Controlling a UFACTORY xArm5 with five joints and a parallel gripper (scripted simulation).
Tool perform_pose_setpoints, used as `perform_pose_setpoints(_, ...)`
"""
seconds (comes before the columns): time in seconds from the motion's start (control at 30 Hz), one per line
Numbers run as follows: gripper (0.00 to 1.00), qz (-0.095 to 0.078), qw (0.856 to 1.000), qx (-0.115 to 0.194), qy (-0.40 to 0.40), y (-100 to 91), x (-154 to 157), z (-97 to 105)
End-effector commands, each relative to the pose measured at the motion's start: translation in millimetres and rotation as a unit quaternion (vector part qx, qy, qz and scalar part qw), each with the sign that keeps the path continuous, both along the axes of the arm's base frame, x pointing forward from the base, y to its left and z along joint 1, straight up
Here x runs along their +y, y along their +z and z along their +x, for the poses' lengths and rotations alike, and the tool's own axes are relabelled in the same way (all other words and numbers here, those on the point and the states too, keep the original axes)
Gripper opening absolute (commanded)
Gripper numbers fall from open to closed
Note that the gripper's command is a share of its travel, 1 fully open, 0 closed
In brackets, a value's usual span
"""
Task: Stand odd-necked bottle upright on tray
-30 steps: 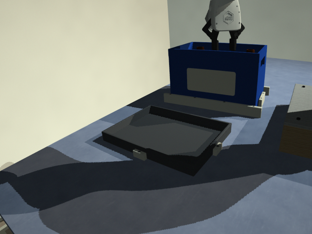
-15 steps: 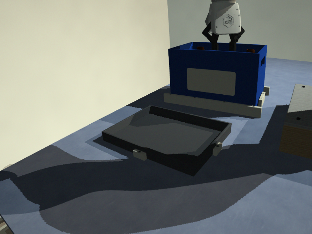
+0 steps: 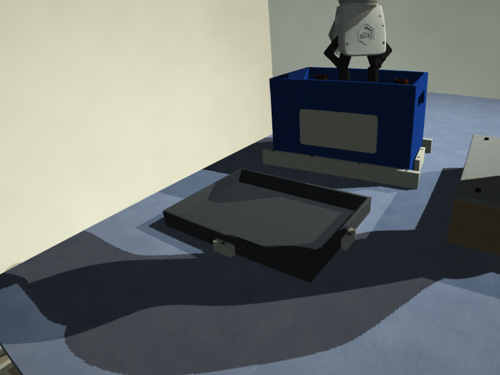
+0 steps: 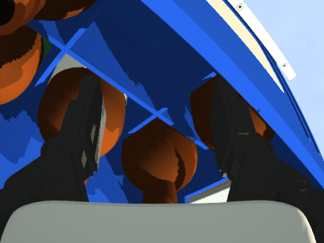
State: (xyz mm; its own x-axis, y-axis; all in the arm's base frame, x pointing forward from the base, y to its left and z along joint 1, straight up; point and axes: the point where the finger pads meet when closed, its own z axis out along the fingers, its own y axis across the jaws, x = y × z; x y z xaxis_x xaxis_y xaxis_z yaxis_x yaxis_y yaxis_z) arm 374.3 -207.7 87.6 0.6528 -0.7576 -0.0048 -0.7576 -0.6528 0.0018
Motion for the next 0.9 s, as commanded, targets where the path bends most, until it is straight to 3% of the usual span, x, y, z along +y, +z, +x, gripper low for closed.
perform_pose_setpoints(0.0, 0.65, -0.001, 1.000, -0.002, 0.000, 1.3, -0.6, 1.1)
perform_pose_setpoints(0.13, 0.65, -0.001, 1.000, -0.002, 0.000, 1.3, -0.6, 1.1)
perform_pose_setpoints(0.17, 0.00, -0.001, 1.000, -0.002, 0.000, 1.3, -0.6, 1.1)
perform_pose_setpoints(0.87, 0.00, -0.001, 1.000, -0.002, 0.000, 1.3, -0.6, 1.1)
